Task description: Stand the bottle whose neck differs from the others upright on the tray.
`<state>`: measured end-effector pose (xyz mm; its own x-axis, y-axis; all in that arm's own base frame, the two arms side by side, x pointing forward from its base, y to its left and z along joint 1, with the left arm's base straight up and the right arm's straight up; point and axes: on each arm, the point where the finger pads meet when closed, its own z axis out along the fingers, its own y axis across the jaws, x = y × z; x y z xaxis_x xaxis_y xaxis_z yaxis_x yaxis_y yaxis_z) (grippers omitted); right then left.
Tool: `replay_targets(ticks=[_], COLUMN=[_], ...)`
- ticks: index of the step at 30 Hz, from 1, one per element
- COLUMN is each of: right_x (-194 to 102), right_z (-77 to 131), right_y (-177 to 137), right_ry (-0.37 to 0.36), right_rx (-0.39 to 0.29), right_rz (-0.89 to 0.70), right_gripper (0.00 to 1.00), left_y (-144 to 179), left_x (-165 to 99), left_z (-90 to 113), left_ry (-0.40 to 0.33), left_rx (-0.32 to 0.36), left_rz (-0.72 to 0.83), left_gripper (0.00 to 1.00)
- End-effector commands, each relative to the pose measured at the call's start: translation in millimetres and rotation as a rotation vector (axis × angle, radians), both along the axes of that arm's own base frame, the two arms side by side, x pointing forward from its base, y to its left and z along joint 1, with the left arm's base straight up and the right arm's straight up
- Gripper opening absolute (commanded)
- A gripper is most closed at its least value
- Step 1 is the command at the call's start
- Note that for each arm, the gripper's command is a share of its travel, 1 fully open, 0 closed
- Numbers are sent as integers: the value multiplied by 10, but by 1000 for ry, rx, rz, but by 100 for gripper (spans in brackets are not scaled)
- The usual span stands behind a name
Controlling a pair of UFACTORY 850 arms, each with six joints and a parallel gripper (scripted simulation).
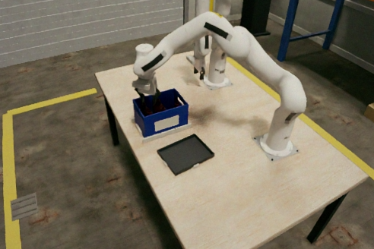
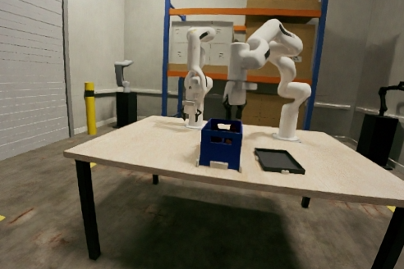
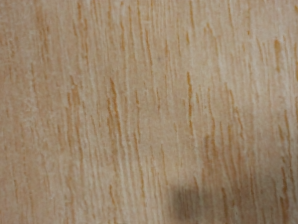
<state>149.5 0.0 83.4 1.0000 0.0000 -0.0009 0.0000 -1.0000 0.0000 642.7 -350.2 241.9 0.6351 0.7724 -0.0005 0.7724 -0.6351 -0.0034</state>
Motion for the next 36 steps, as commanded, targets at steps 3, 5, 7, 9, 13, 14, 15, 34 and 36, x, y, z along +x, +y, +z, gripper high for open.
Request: replay_targets(ticks=[3,5,7,9,13,14,15,34,36], right_x=[5,5,5,5,5,5,5,5,5], right_z=[1,1,1,1,1,1,1,1,1], right_y=[0,0,0,0,0,0,0,0,0], right_ry=[-1,-1,-1,-1,-1,-1,-1,-1,-1], right_rx=[0,0,0,0,0,0,0,0,0], right_rz=[0,0,0,0,0,0,0,0,0], right_gripper=[100,100,100,100,100,100,100,100,100], left_y=[-3,-3,-3,-3,-3,-3,-3,-1,-1], left_x=[6,6,6,6,6,6,6,6,7], left_z=[15,15,15,15,15,15,15,-31,-49], left_ry=[-2,-2,-2,-2,-2,-2,-2,-3,-3], left_rx=[-1,-1,-1,-1,-1,-1,-1,-2,-2], left_rz=[0,0,0,0,0,0,0,0,0], left_gripper=[66,66,66,66,66,66,66,66,66])
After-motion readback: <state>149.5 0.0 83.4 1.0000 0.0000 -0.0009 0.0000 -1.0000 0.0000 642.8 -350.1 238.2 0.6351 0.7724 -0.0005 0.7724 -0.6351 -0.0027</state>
